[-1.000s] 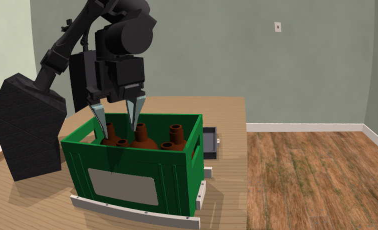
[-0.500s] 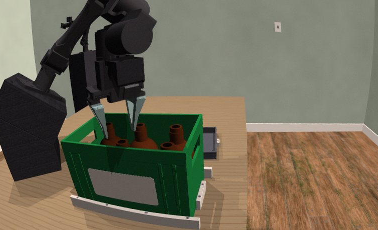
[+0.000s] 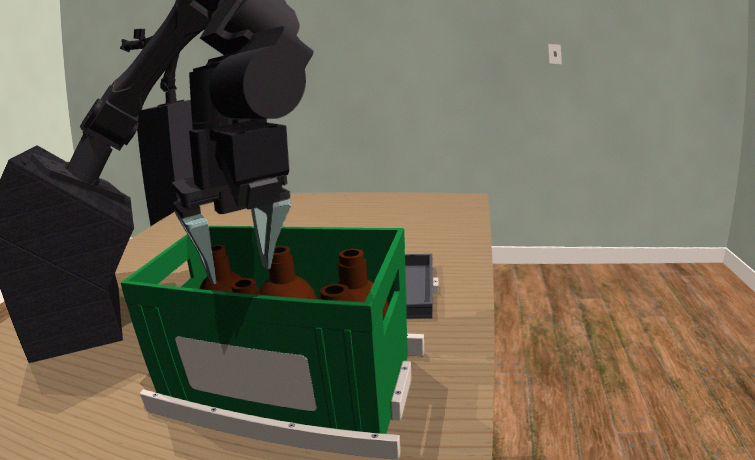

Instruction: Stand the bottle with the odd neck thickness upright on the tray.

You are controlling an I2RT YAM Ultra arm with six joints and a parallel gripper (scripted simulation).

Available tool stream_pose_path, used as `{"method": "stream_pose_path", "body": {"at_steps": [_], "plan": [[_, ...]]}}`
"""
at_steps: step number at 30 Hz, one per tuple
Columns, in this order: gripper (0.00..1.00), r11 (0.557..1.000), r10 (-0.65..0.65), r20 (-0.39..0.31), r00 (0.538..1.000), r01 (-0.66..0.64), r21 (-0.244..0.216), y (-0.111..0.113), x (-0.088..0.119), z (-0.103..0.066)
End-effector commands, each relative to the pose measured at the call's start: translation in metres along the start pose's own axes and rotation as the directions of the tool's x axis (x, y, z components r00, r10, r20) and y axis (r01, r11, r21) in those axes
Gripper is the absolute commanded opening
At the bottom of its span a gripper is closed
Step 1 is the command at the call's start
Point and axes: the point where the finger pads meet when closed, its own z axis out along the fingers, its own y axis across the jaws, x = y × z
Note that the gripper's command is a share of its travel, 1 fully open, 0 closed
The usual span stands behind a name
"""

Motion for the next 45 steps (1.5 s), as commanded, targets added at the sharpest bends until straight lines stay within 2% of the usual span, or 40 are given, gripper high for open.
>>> {"method": "stream_pose_path", "body": {"at_steps": [1, 7, 8, 13, 18, 24, 25, 32, 45], "plan": [[0.61, 1.000, 0.019, 0.009, 1.000, -0.019, 0.008, -0.009, -0.001, 0.004], [0.61, 1.000, 0.018, 0.008, 1.000, -0.018, 0.008, -0.008, -0.002, 0.010], [0.61, 1.000, 0.001, 0.046, 0.999, -0.001, 0.002, -0.001, -0.008, -0.003], [0.61, 1.000, 0.014, 0.007, 1.000, -0.014, 0.008, -0.007, -0.002, 0.017], [0.61, 1.000, 0.011, 0.027, 1.000, -0.011, 0.005, -0.006, -0.009, 0.017], [0.61, 1.000, 0.013, 0.011, 1.000, -0.013, 0.007, -0.006, -0.002, 0.025], [0.61, 1.000, 0.002, 0.046, 0.999, -0.002, 0.000, -0.003, -0.015, 0.016], [0.61, 1.000, 0.014, 0.015, 1.000, -0.014, 0.006, -0.006, -0.003, 0.028], [0.61, 1.000, 0.020, 0.016, 1.000, -0.020, 0.006, -0.009, -0.005, 0.029]]}}
